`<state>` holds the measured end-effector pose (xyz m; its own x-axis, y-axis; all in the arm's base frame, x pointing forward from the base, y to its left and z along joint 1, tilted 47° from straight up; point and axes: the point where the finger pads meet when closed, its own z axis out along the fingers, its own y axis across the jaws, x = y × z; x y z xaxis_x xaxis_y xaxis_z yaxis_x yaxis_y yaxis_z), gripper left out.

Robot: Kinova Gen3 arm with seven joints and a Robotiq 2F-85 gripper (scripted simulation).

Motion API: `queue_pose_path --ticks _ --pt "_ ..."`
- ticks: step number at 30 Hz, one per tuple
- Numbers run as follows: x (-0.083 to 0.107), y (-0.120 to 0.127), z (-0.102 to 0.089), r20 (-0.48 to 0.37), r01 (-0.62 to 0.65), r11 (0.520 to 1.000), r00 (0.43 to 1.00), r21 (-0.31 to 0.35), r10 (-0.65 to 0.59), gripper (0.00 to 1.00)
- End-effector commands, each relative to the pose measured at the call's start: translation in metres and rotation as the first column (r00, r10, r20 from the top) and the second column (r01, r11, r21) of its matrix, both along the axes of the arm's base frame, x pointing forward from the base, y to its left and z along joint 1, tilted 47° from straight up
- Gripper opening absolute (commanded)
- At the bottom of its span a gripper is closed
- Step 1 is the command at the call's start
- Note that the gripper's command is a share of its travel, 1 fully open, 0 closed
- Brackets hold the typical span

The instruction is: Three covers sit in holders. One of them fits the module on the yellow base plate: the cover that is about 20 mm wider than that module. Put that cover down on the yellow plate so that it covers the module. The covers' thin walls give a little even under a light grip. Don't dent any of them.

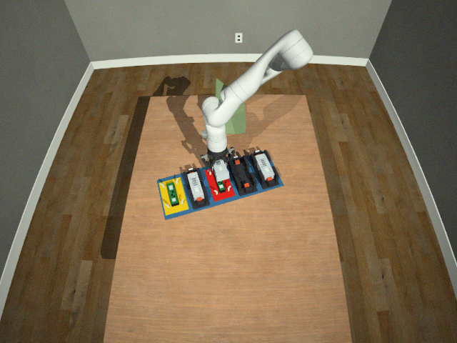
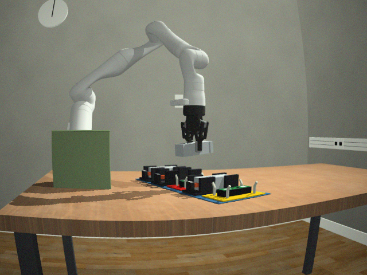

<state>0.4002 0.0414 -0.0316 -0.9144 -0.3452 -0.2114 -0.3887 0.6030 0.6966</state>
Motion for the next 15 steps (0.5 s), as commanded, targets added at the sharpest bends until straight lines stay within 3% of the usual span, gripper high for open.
queue_pose_path --ticks 1,6,15 --pt "0.006 -0.007 -0.011 0.000 0.000 1.000 1.000 0.001 0.000 0.00" --pt "0.006 -0.007 -0.011 0.000 0.000 1.000 1.000 0.001 0.000 0.00" --pt "0.026 -0.034 -0.053 0.000 0.000 1.000 1.000 0.000 0.000 0.00"
